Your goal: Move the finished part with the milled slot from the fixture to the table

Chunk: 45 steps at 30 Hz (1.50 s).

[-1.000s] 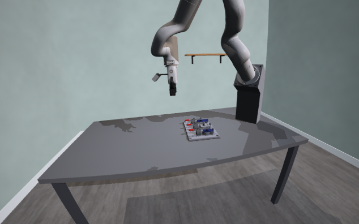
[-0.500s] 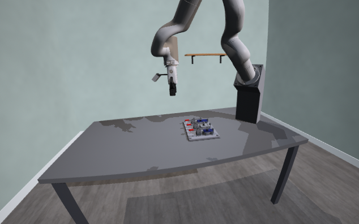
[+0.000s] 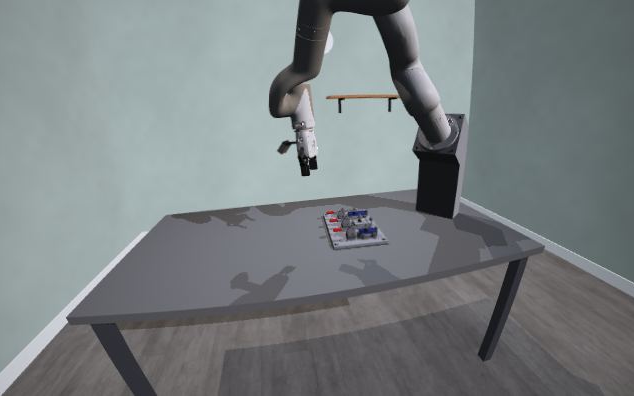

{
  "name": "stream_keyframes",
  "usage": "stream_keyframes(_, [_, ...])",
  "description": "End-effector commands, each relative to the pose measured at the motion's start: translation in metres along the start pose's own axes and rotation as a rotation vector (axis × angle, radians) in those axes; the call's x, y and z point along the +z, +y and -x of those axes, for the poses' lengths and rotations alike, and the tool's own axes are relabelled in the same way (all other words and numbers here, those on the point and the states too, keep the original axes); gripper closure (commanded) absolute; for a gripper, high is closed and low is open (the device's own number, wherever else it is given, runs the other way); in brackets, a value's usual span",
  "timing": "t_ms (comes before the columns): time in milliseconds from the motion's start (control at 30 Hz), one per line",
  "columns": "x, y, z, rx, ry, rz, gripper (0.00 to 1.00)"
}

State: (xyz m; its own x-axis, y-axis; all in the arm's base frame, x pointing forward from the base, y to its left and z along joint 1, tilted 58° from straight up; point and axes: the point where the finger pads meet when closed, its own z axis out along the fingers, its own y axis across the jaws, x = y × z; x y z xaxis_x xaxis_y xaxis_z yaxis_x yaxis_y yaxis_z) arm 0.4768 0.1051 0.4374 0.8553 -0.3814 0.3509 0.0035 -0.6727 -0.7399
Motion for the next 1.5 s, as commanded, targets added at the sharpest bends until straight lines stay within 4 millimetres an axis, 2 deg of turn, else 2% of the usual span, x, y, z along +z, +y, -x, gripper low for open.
stream_keyframes(0, [0.017, 0.037, -0.009, 0.093, -0.017, 0.003, 0.00])
stream_keyframes(400, [0.046, 0.138, -0.013, 0.345, -0.037, 0.005, 0.00])
stream_keyframes(467, [0.046, 0.138, -0.013, 0.345, -0.037, 0.005, 0.00])
stream_keyframes(500, [0.052, 0.163, -0.012, 0.407, -0.038, 0.003, 0.00])
stream_keyframes(733, [0.063, 0.217, -0.004, 0.545, -0.034, -0.004, 0.00])
stream_keyframes(967, [0.073, 0.275, 0.011, 0.696, -0.022, -0.015, 0.00])
stream_keyframes(1033, [0.073, 0.275, 0.011, 0.696, -0.022, -0.015, 0.00])
stream_keyframes(1067, [0.077, 0.299, 0.020, 0.759, -0.014, -0.021, 0.00])
stream_keyframes(1467, [0.090, 0.386, 0.064, 1.007, 0.028, -0.048, 0.00])
